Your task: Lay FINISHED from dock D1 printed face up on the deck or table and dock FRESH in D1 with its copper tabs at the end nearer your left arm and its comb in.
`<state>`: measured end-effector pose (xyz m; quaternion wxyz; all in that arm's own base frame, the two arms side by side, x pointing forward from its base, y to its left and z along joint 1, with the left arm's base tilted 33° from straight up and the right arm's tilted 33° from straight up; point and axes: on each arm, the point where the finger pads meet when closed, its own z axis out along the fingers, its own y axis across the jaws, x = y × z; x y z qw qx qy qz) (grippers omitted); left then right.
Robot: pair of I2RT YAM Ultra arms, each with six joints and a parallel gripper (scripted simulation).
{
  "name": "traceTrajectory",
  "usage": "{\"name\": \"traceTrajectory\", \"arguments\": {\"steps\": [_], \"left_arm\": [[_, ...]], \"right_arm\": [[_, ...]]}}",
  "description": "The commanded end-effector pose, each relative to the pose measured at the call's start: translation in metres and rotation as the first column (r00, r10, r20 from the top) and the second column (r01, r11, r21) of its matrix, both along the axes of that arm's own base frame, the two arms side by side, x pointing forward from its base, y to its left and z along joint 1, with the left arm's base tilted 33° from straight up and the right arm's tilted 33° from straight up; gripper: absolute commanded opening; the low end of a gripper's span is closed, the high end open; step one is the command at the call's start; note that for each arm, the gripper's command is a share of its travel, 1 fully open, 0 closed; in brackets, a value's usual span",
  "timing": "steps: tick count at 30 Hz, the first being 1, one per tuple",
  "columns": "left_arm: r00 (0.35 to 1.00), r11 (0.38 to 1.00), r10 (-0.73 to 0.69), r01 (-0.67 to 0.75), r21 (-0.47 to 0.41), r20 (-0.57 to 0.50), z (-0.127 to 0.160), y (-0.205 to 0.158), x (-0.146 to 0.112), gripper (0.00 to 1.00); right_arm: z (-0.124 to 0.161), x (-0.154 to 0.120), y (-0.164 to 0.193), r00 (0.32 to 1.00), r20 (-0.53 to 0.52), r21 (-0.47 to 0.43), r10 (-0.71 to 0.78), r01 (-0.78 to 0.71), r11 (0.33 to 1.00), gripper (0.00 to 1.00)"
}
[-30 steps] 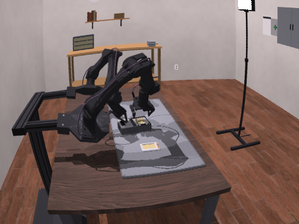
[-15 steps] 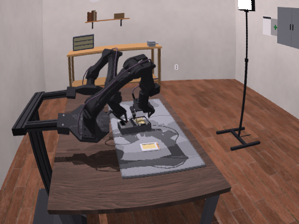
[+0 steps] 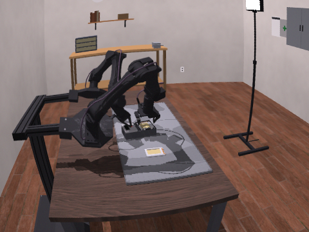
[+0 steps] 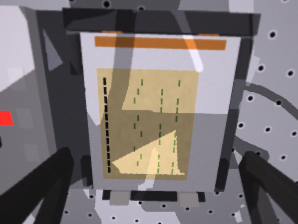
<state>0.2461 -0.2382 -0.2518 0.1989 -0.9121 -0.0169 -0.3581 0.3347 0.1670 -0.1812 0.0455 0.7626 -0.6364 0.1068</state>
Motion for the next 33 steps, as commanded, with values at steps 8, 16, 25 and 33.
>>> {"name": "traceTrajectory", "arguments": {"steps": [8, 16, 25, 33], "left_arm": [[0.983, 0.993, 0.058, -0.039, 0.114, -0.174, -0.0352, 0.0462, -0.0253, 0.00], [0.983, 0.993, 0.058, -0.039, 0.114, -0.174, -0.0352, 0.0462, -0.0253, 0.00], [0.983, 0.993, 0.058, -0.039, 0.114, -0.174, -0.0352, 0.0462, -0.0253, 0.00], [0.983, 0.993, 0.058, -0.039, 0.114, -0.174, -0.0352, 0.0462, -0.0253, 0.00]], "right_arm": [[-0.0070, -0.0013, 0.0058, 1.000, -0.004, 0.024, 0.020, -0.020, 1.000, 0.98], [-0.0070, -0.0013, 0.0058, 1.000, -0.004, 0.024, 0.020, -0.020, 1.000, 0.98], [-0.0107, -0.0043, 0.0034, 1.000, -0.015, 0.017, 0.019, -0.018, 1.000, 0.98], [-0.0113, -0.0048, 0.0030, 1.000, -0.015, 0.017, 0.019, -0.018, 1.000, 0.98]]}}
